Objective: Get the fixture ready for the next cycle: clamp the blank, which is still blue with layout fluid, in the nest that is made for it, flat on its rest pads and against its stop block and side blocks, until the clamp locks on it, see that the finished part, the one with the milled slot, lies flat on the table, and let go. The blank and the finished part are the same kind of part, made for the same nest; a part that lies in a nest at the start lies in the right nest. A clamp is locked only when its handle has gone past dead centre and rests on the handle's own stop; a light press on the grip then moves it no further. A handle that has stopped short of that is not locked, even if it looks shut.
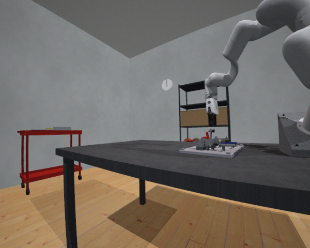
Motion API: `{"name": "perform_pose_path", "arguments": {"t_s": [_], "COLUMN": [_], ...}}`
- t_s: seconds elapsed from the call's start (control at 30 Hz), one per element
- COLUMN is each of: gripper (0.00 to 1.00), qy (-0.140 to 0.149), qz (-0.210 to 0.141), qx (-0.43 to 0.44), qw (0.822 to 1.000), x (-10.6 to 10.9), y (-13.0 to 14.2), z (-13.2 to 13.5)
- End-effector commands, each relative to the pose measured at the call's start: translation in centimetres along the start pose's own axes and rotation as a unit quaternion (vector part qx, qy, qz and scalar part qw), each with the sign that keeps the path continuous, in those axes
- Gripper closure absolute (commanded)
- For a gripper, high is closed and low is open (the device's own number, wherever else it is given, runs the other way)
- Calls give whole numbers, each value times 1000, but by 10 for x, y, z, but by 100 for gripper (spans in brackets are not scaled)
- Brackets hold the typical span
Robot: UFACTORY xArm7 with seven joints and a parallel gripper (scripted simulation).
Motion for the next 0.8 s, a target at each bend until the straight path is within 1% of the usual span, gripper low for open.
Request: {"name": "perform_pose_path", "arguments": {"t_s": [0.0,0.13,0.27,0.37,0.5,0.57,0.77], "gripper": [53,53,53,53,53,53,53], "qy": [1,1,1,1,1,1,1], "qz": [2,2,2,2,2,2,2], "qx": [-1,-1,-1,-1,-1,-1,-1], "qw": [1000,1000,1000,1000,1000,1000,1000], "x": [1,1,1,-4,-20,-20,-51], "y": [-26,-40,-41,-41,-41,-41,-41], "z": [-4,-6,-6,-6,-6,-6,-6]}}
Point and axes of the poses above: the point where the finger pads meet when closed, its own x axis back along the fingers, its own z axis across the jaws, y = z × x, the point moved 10 cm from there along x, back along the fingers, and after that the axes turned 9 degrees about -x, right-handed, at the moved point
